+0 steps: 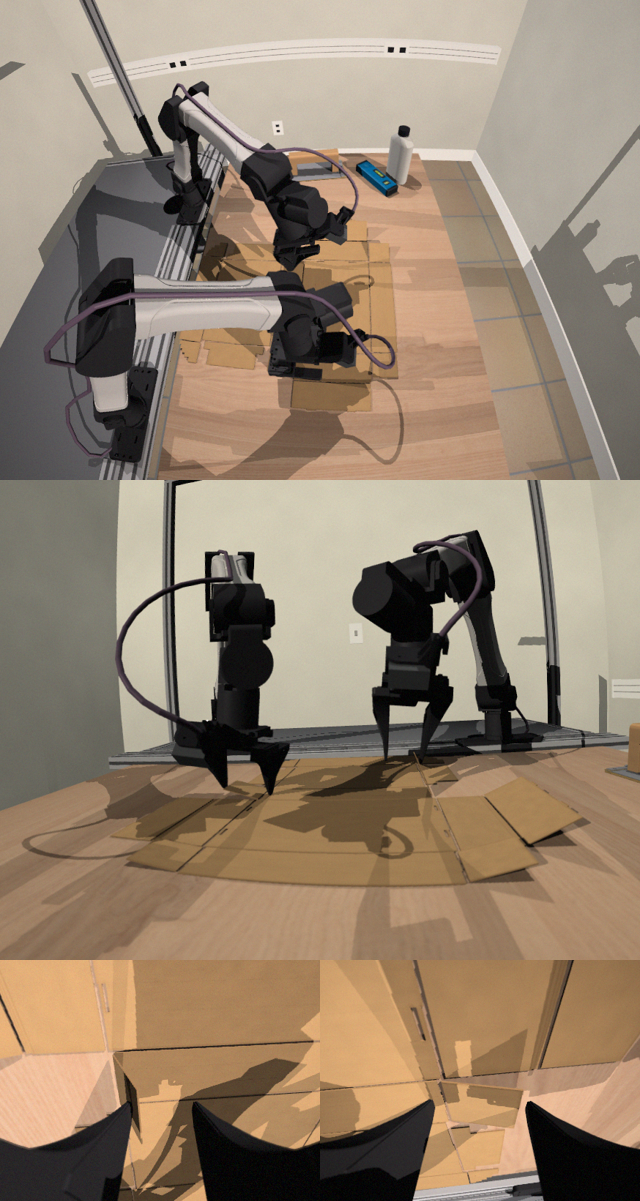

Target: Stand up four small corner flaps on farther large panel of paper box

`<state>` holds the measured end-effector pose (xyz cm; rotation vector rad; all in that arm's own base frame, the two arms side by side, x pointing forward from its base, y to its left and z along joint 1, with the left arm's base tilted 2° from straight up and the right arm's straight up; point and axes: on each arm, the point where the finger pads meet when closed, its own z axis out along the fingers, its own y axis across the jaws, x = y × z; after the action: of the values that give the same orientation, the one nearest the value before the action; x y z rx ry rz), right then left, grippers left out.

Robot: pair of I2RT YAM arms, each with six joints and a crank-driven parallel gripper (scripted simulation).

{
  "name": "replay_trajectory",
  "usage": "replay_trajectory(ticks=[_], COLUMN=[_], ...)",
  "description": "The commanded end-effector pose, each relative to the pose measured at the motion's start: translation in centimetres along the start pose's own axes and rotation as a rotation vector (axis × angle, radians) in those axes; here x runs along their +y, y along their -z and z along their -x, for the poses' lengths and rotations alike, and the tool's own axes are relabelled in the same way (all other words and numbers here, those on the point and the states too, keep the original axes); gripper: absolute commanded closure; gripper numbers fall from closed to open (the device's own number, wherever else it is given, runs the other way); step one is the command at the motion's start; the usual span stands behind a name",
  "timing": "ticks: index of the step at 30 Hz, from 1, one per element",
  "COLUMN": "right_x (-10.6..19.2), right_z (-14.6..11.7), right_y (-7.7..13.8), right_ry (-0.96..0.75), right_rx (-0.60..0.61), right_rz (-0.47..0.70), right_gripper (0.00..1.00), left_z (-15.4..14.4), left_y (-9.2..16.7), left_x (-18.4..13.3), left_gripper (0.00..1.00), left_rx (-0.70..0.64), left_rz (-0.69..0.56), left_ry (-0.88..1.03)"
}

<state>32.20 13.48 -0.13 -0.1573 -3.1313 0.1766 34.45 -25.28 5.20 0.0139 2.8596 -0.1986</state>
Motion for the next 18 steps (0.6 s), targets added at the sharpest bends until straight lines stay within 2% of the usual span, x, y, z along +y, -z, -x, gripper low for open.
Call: replay_trajectory(ticks=[1, 11, 18], right_x=[0.3, 0.3, 0.3], right_z=[-0.3, -0.3, -0.3], right_y=[-2.0, -2.0, -2.0], right_ry=[0.003, 0.003, 0.003], right_rx=[0.024, 0.024, 0.024], right_rz=[-0.017, -0.017, -0.017], right_gripper=[0.19, 0.19, 0.19], left_z=[0.1, 0.7, 1.2], left_y=[1.6, 2.0, 2.3], left_x=[1.3, 1.6, 1.2], left_gripper=[0.49, 0.49, 0.38], left_rx=[0.000, -0.019, -0.033], left_rz=[-0.004, -0.011, -0.001], left_ry=[-0.005, -0.005, -0.011])
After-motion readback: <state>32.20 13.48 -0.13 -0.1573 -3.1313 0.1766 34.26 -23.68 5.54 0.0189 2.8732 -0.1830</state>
